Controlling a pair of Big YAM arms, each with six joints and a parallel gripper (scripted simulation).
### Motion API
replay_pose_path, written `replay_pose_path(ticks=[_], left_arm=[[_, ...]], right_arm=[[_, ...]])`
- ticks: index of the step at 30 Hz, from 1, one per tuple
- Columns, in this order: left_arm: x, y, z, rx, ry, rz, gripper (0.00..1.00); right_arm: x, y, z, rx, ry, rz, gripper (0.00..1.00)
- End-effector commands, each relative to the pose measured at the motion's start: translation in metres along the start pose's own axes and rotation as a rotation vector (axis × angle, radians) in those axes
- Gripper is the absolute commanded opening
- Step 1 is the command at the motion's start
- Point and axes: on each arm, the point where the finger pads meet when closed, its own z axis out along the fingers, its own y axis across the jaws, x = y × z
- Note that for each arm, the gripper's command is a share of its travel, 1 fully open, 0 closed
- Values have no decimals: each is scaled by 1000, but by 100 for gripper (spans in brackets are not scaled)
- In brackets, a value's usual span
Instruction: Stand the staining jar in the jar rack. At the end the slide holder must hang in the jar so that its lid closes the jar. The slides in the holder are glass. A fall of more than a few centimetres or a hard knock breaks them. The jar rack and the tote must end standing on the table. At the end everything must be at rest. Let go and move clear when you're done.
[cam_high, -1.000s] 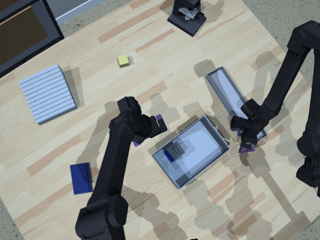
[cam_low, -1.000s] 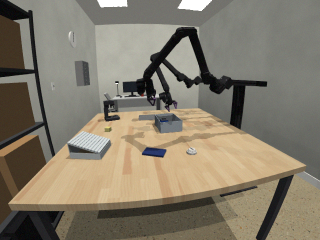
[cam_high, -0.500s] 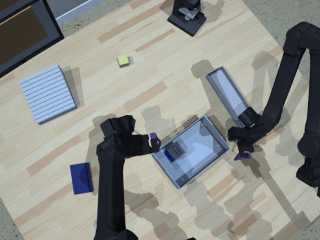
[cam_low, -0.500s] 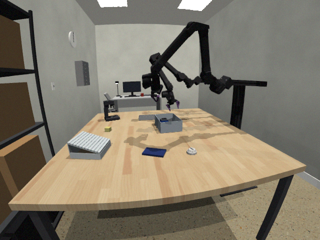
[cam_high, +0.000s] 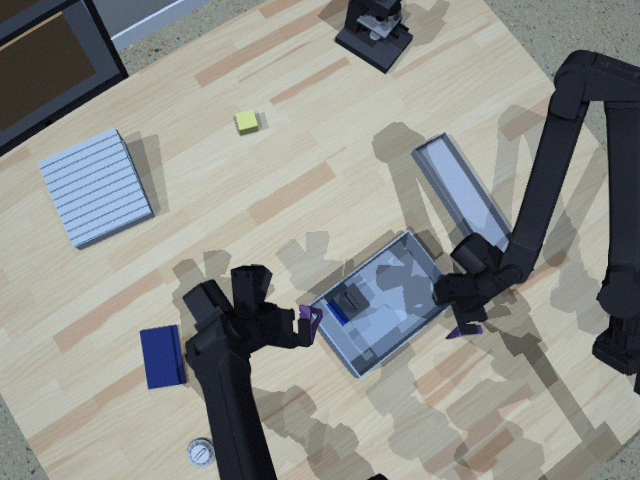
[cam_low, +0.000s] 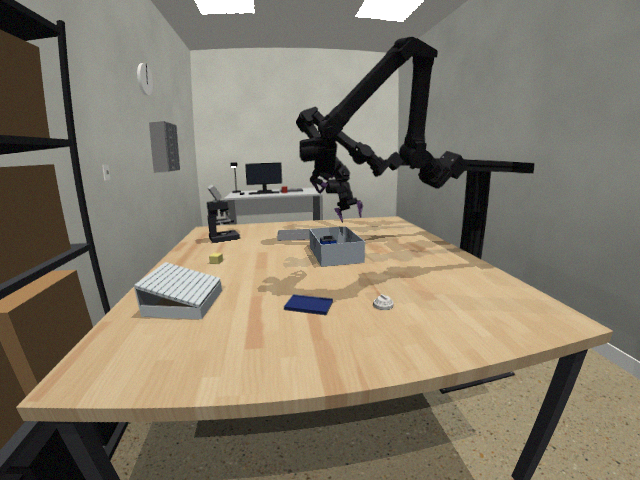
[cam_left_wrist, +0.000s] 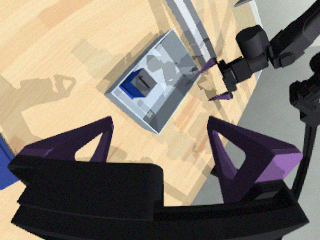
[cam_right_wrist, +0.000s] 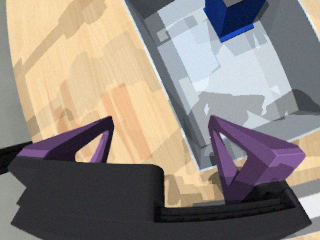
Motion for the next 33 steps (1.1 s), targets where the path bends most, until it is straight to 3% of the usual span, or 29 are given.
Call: replay_pose_path(ticks=[1,11,23,33], left_arm=[[2,-10,-32,1,-108,201,100],[13,-32,-50,-1,-217,362,100],[31,-69,-70,-48,-386,633,100],[42,-92,-77,-71,-495,754,100]], right_arm=[[-46,-20,0,95,-59,20,100],[-83,-31,2,182,-74,45,100],[-158,-46,-13,335,-154,136,100],[-213,-41,-30,428,-212,271,100]])
